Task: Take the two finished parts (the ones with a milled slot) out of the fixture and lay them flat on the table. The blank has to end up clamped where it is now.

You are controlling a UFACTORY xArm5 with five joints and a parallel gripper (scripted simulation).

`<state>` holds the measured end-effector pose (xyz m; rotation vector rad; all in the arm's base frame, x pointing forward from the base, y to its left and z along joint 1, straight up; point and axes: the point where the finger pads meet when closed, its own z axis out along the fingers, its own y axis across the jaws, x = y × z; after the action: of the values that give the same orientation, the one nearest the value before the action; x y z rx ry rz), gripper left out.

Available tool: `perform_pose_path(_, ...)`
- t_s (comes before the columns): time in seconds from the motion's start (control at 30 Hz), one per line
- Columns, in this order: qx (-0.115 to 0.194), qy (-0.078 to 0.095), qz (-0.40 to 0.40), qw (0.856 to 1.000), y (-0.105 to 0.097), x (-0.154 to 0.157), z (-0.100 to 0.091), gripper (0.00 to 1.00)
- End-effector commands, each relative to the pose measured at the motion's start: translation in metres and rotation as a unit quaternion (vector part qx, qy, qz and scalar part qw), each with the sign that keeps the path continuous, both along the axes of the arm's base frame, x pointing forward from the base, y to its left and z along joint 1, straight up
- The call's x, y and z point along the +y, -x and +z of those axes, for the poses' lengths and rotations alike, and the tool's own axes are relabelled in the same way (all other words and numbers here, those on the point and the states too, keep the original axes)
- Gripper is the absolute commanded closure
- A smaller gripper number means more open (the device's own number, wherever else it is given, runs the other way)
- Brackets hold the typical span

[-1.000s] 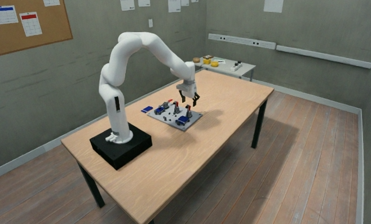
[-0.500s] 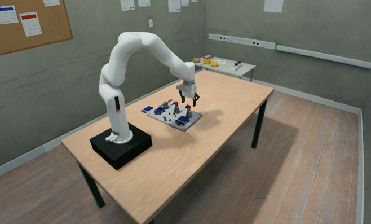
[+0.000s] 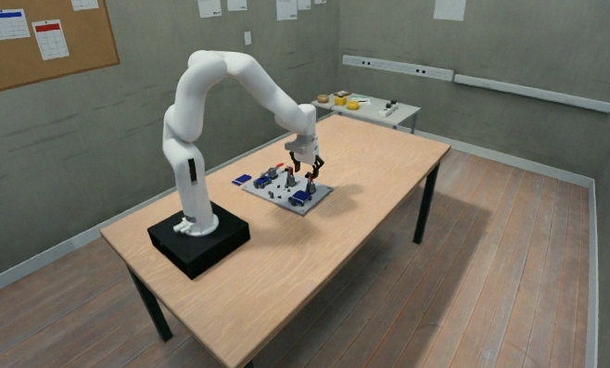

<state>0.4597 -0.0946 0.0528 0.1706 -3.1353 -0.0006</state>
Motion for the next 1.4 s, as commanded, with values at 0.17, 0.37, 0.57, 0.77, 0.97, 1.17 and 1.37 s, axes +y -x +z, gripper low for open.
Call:
perform_pose_path(0.17, -0.003, 0.001, 0.0, 1.0, 0.025, -0.003, 0.002, 0.0)
perform_pose_path(0.37, -0.003, 0.001, 0.0, 1.0, 0.04, -0.005, 0.002, 0.0)
perform_pose_path(0.57, -0.003, 0.001, 0.0, 1.0, 0.046, -0.005, 0.002, 0.0)
perform_pose_path(0.77, -0.003, 0.001, 0.0, 1.0, 0.049, -0.006, 0.002, 0.0)
perform_pose_path(0.97, -0.003, 0.001, 0.0, 1.0, 0.049, -0.006, 0.001, 0.0)
perform_pose_path(1.17, -0.003, 0.001, 0.0, 1.0, 0.049, -0.006, -0.004, 0.0)
perform_pose_path(1.37, -0.003, 0.001, 0.0, 1.0, 0.049, -0.006, -0.017, 0.0)
